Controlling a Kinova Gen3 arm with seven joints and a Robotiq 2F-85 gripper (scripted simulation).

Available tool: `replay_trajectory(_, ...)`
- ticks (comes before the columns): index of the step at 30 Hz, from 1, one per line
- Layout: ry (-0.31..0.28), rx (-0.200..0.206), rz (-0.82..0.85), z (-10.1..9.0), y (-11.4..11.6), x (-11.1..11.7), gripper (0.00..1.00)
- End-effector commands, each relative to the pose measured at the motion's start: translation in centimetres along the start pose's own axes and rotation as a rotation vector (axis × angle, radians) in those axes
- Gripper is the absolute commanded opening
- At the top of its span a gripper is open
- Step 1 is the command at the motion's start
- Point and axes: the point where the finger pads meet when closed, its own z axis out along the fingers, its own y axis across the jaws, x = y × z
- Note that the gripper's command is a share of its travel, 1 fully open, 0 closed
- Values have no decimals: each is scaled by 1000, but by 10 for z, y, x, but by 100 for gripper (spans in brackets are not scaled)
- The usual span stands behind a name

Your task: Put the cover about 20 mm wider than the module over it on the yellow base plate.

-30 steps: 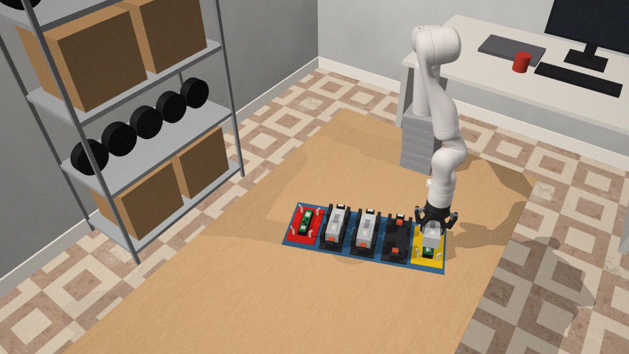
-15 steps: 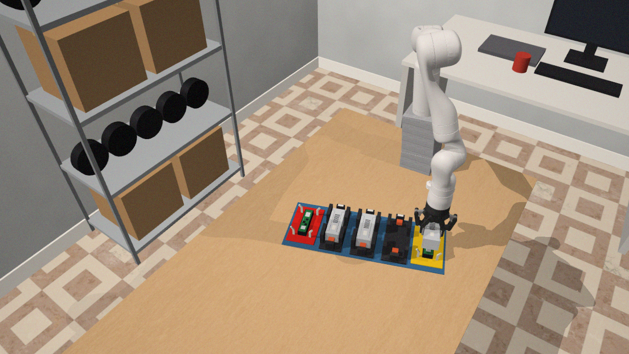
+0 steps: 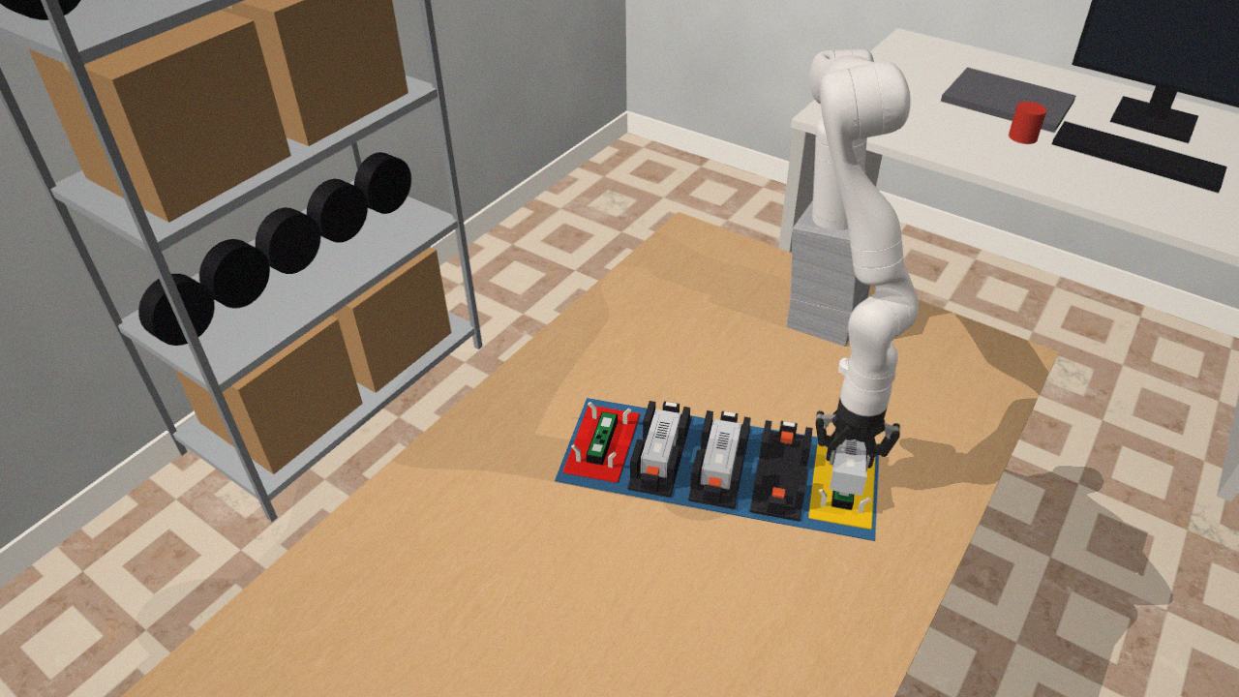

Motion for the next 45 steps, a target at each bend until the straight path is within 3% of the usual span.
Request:
replay_trajectory(1,-2,0,0,1,0,-1,0)
replay_trajectory(45,-2,0,0,23,0,-1,0)
